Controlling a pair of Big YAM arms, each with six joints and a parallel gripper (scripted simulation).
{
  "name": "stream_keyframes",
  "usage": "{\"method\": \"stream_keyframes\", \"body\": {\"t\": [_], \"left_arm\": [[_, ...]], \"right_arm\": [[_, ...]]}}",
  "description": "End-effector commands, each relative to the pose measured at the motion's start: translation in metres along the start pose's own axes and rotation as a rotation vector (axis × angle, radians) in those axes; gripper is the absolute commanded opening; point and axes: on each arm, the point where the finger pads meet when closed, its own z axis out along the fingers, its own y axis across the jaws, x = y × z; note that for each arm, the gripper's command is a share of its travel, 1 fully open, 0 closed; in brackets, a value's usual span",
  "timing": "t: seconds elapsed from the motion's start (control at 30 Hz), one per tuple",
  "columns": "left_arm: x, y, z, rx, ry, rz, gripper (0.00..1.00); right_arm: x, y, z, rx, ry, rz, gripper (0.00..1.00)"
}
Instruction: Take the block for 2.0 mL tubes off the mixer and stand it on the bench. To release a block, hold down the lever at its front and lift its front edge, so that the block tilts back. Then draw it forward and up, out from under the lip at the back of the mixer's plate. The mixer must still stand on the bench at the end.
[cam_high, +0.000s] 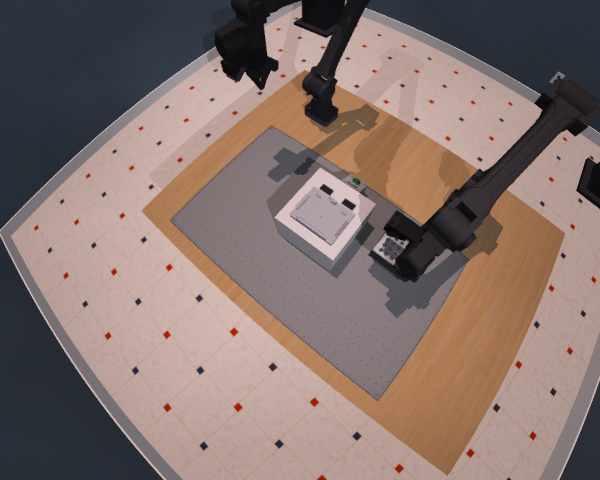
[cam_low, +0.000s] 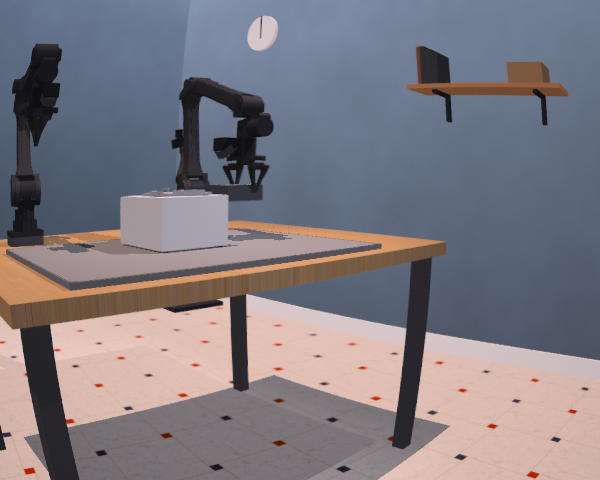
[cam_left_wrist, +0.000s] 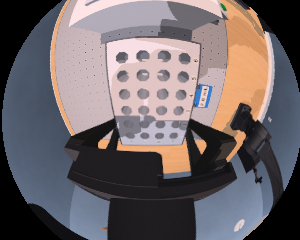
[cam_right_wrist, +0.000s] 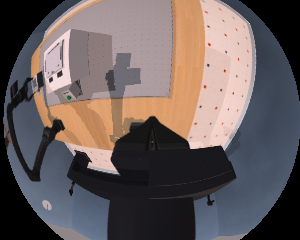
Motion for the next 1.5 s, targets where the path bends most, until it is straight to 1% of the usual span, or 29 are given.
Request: {"method": "stream_keyframes", "body": {"t": [0.0, 0.07, 0.23, 0.37, 0.53, 0.67, 0.73, 0.9, 1.03, 1.1, 1.13, 1.27, 1.33, 1.47], "left_arm": [[0.0, 0.013, -0.027, -0.084, -0.023, 0.005, 0.0], [0.005, 0.009, -0.018, -0.066, -0.009, 0.008, 0.0], [0.012, 0.01, -0.003, -0.051, -0.017, 0.003, 0.0], [0.015, 0.015, -0.006, -0.077, -0.025, -0.003, 0.0], [0.016, 0.007, -0.001, -0.073, -0.018, 0.006, 0.0], [0.016, 0.01, -0.006, -0.079, -0.021, -0.001, 0.0], [0.015, 0.01, 0.001, -0.081, -0.016, -0.005, 0.0], [0.008, 0.007, 0.022, -0.052, -0.018, 0.002, 0.0], [0.007, 0.005, 0.032, -0.047, -0.012, 0.005, 0.0], [0.007, 0.005, 0.032, -0.047, -0.012, 0.005, 0.0], [0.007, 0.008, 0.027, -0.056, -0.014, 0.009, 0.0], [0.005, 0.015, 0.023, -0.094, -0.02, 0.023, 0.0], [0.006, 0.013, 0.03, -0.087, -0.015, 0.027, 0.0], [0.006, 0.004, 0.05, -0.043, -0.011, 0.028, 0.0]], "right_arm": [[-0.013, -0.002, -0.02, 0.013, -0.062, -0.011, 0.0], [-0.014, -0.002, -0.021, 0.013, -0.064, -0.011, 0.0], [-0.015, -0.003, -0.023, 0.014, -0.069, -0.011, 0.0], [-0.014, -0.002, -0.02, 0.013, -0.064, -0.011, 0.0], [-0.011, -0.002, -0.016, 0.011, -0.052, -0.011, 0.0], [-0.008, -0.001, -0.009, 0.008, -0.036, -0.012, 0.0], [-0.006, -0.001, -0.006, 0.006, -0.028, -0.012, 0.0], [-0.003, 0.0, -0.001, 0.004, -0.015, -0.012, 0.0], [-0.006, -0.001, -0.005, 0.006, -0.025, -0.012, 0.0], [-0.006, -0.001, -0.005, 0.006, -0.025, -0.012, 0.0], [-0.006, -0.001, -0.006, 0.006, -0.029, -0.012, 0.0], [-0.01, -0.002, -0.012, 0.009, -0.045, -0.011, 0.0], [-0.012, -0.002, -0.015, 0.01, -0.052, -0.011, 0.0], [-0.013, -0.002, -0.017, 0.011, -0.056, -0.011, 0.0]]}}
